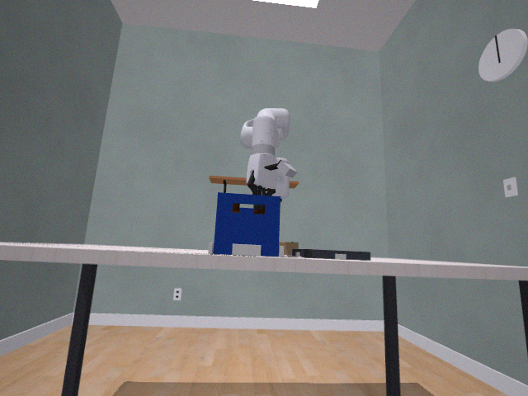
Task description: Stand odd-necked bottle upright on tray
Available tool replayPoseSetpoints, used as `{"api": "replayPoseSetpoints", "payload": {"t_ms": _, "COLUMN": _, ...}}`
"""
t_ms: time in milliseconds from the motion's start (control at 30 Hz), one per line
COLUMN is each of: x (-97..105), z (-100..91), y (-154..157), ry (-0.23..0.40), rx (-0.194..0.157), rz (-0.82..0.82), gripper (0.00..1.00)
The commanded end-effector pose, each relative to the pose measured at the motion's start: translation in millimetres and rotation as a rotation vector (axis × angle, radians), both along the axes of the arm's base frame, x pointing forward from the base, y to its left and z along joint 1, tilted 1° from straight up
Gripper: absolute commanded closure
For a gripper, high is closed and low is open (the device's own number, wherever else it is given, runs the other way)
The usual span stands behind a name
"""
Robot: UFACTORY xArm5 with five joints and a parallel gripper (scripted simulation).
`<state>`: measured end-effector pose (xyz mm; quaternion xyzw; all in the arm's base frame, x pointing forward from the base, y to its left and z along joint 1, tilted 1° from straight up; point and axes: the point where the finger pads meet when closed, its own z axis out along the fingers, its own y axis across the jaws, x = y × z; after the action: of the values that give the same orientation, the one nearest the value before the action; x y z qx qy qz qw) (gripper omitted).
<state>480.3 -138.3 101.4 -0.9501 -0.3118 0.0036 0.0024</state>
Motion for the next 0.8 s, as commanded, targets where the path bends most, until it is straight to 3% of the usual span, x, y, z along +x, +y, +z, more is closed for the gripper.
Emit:
{"api": "replayPoseSetpoints", "payload": {"t_ms": 0, "x": 1.4, "z": 1.8, "y": -0.4, "ry": -0.004, "rx": -0.001, "rz": 0.0, "gripper": 1.0}}
{"api": "replayPoseSetpoints", "payload": {"t_ms": 433, "x": 1.4, "z": 1.8, "y": -0.4, "ry": -0.004, "rx": -0.001, "rz": 0.0, "gripper": 1.0}}
{"api": "replayPoseSetpoints", "payload": {"t_ms": 467, "x": 1.4, "z": 1.8, "y": -0.4, "ry": -0.004, "rx": -0.001, "rz": 0.0, "gripper": 0.35}}
{"api": "replayPoseSetpoints", "payload": {"t_ms": 767, "x": 1.4, "z": 1.8, "y": -0.4, "ry": -0.004, "rx": -0.001, "rz": 0.0, "gripper": 0.35}}
